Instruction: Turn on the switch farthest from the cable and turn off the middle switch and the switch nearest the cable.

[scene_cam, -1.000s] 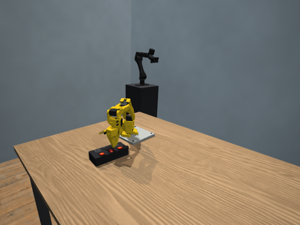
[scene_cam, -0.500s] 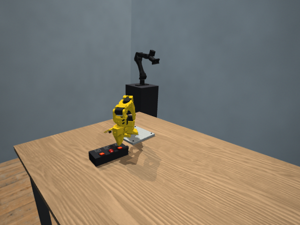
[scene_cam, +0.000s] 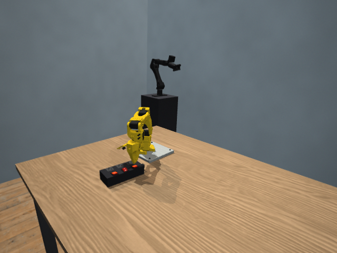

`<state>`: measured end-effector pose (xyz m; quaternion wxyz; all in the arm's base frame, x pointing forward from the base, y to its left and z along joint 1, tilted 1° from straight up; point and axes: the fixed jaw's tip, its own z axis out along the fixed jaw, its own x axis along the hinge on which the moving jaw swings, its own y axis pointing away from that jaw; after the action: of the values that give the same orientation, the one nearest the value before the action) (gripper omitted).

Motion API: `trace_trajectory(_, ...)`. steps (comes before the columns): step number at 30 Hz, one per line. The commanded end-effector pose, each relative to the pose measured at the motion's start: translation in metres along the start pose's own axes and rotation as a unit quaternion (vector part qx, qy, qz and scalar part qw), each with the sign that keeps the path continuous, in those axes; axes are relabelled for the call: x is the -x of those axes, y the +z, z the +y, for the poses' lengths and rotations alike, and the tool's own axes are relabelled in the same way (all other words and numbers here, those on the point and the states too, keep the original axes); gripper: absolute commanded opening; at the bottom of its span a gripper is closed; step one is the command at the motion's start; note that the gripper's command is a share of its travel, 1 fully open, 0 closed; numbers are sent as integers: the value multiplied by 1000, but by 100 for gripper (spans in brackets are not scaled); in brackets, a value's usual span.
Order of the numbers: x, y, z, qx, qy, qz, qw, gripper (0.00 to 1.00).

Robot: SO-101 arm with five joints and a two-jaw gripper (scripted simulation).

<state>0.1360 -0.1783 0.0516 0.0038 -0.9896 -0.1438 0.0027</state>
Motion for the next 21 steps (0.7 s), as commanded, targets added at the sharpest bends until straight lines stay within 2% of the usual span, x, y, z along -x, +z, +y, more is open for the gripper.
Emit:
trace_trajectory(1, -1, -1, -1, 3, -8, 2, 1000, 0)
trace_trajectory(21, -5, -1, -3, 3, -16, 2, 1000, 0)
